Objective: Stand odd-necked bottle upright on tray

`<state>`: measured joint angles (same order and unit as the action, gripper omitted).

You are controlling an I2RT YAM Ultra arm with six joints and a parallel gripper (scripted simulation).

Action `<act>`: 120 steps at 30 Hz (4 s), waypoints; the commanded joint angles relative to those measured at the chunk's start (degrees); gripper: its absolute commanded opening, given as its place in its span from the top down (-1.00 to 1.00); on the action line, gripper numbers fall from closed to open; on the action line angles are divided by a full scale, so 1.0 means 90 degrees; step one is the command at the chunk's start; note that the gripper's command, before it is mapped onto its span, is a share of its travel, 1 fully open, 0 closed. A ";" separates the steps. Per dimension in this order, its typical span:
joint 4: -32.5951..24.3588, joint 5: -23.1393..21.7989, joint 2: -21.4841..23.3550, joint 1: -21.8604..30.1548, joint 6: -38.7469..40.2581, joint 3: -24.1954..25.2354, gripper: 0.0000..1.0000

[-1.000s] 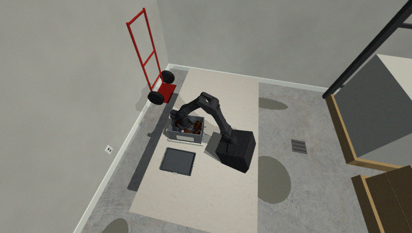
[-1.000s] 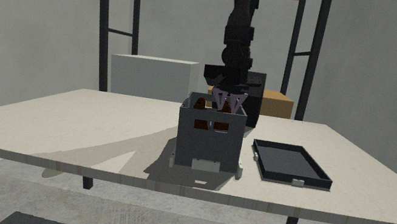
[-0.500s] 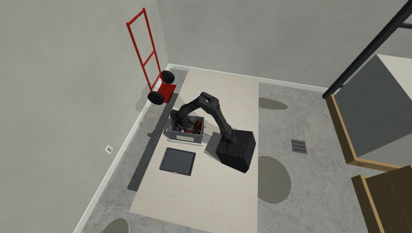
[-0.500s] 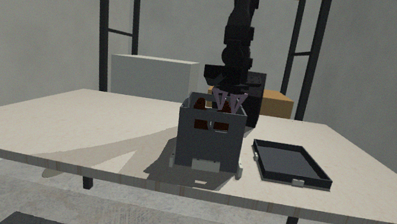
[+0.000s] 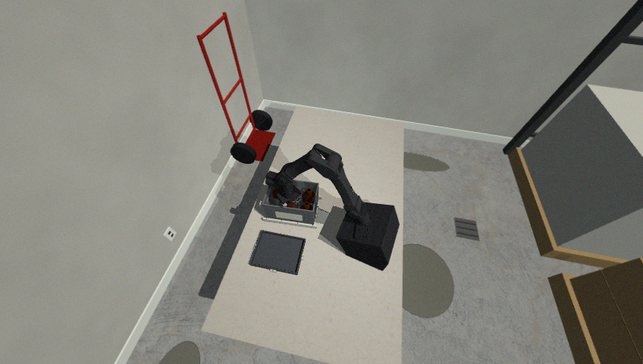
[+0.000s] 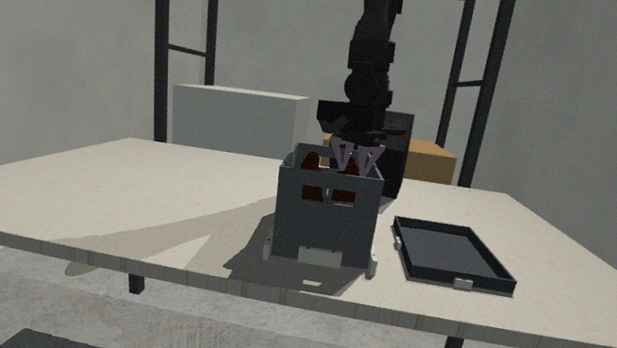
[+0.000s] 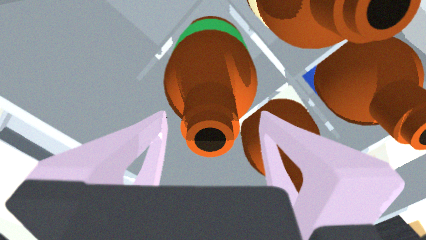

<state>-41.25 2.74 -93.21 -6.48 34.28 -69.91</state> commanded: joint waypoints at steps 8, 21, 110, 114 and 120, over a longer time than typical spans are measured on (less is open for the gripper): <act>0.0146 -0.0072 -0.0084 0.0008 -0.0044 0.0066 -0.21; 0.0146 -0.0072 -0.0084 0.0008 -0.0044 0.0066 -0.21; 0.0138 -0.0072 0.0022 0.0037 -0.0036 0.0061 -0.21; 0.0138 -0.0072 0.0022 0.0037 -0.0036 0.0061 -0.21; 0.0138 -0.0072 0.0022 0.0037 -0.0036 0.0061 -0.21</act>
<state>-40.84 2.74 -93.41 -6.55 34.24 -69.91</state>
